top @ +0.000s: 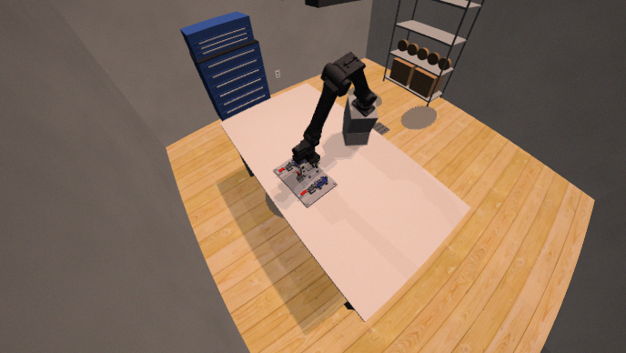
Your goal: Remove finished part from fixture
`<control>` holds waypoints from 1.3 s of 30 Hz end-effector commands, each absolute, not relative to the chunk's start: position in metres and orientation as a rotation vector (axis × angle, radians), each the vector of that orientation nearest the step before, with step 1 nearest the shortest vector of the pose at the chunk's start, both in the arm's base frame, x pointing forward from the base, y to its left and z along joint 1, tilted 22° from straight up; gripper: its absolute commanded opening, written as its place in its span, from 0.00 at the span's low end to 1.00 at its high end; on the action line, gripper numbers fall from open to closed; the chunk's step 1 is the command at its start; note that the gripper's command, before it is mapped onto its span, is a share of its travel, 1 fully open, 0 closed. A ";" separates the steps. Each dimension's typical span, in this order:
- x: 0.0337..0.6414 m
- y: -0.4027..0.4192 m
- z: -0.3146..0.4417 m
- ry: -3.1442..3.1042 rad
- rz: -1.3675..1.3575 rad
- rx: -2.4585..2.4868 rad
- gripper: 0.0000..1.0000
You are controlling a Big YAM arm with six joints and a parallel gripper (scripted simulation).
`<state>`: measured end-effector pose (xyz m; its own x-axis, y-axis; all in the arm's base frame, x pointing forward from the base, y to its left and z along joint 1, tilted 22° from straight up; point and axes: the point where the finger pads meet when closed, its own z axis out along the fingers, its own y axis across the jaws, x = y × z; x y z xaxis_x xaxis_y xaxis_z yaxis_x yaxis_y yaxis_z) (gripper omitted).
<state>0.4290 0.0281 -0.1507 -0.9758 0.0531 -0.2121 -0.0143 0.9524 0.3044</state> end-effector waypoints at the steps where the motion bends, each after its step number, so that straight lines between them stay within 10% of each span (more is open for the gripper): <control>1: 0.433 0.019 -0.132 2.859 0.445 0.024 0.00; 39: 0.436 0.015 -0.119 2.838 0.440 0.017 0.00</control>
<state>0.4265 0.0239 -0.1363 -0.9734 0.0481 -0.2242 -0.0228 0.9527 0.3032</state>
